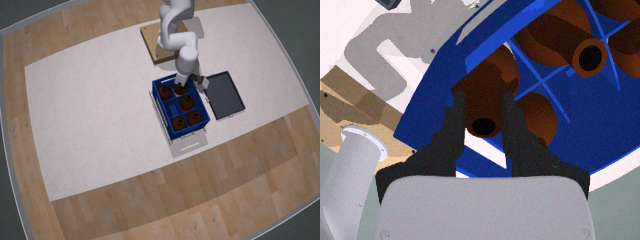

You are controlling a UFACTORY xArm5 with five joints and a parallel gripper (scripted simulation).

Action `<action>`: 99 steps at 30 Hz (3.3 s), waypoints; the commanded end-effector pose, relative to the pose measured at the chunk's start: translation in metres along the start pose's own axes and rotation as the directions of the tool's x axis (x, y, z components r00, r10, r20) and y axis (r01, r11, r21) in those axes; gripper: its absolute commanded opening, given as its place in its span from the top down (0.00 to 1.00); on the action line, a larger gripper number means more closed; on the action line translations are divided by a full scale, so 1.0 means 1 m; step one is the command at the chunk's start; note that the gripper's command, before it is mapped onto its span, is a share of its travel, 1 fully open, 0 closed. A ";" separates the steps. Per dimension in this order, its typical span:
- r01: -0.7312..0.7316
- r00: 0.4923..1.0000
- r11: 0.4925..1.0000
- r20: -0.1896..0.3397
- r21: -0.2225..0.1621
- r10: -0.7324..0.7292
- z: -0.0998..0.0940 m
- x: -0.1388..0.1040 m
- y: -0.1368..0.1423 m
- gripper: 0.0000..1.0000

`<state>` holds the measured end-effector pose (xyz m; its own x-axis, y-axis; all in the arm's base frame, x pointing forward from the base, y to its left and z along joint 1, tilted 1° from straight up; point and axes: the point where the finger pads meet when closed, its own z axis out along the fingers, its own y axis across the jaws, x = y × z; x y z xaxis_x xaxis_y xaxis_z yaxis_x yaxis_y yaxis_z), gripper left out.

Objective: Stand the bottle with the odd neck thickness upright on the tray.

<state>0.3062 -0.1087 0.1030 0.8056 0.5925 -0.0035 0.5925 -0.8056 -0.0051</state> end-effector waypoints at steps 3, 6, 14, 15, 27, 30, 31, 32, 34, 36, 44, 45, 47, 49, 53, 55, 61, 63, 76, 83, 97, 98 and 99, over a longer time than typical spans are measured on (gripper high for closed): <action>0.000 1.000 1.000 -0.002 -0.003 0.000 -0.002 0.001 0.001 1.00; 0.000 1.000 1.000 -0.002 -0.003 0.000 -0.003 0.001 0.001 1.00; 0.000 1.000 1.000 -0.002 -0.003 0.000 -0.006 0.001 0.001 1.00; 0.000 1.000 1.000 -0.002 -0.003 0.000 -0.007 0.001 0.001 1.00; 0.000 1.000 1.000 -0.002 -0.003 0.000 -0.017 0.001 0.001 1.00; 0.000 1.000 1.000 -0.002 -0.003 0.000 -0.021 0.001 0.001 1.00; 0.000 1.000 1.000 -0.002 -0.003 0.000 -0.022 0.001 0.001 1.00; 0.000 1.000 1.000 -0.002 -0.003 0.000 -0.024 0.001 0.001 1.00; 0.000 1.000 1.000 -0.002 -0.003 0.000 -0.026 0.001 0.001 1.00; 0.000 1.000 1.000 -0.002 -0.003 0.000 -0.028 0.001 0.001 1.00; 0.000 1.000 1.000 -0.002 -0.003 0.000 -0.034 0.001 0.001 1.00; 0.000 1.000 1.000 -0.002 -0.003 0.000 -0.035 0.001 0.001 1.00; 0.000 1.000 1.000 -0.002 -0.003 0.000 -0.037 0.001 0.001 1.00; 0.000 1.000 1.000 -0.002 -0.003 0.000 -0.038 0.001 0.001 1.00; 0.000 1.000 1.000 -0.002 -0.003 0.000 -0.040 0.001 0.001 1.00; 0.000 1.000 1.000 -0.002 -0.003 0.000 -0.040 0.001 0.001 1.00; 0.000 1.000 1.000 -0.002 -0.003 0.000 -0.041 0.001 0.001 1.00; 0.000 1.000 1.000 -0.002 -0.003 0.000 -0.041 0.001 0.001 1.00; 0.000 1.000 1.000 -0.002 -0.003 0.000 -0.041 0.001 0.001 1.00; 0.000 1.000 1.000 -0.002 -0.003 0.000 -0.041 0.001 0.001 1.00; 0.000 1.000 1.000 -0.002 -0.003 0.000 -0.049 0.001 0.001 1.00; 0.000 1.000 1.000 -0.002 -0.003 0.000 -0.049 0.001 0.001 1.00; 0.000 1.000 1.000 -0.002 -0.003 0.000 -0.051 0.001 0.001 1.00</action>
<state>0.3064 -0.1084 0.1490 0.8055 0.5925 -0.0039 0.5925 -0.8055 -0.0057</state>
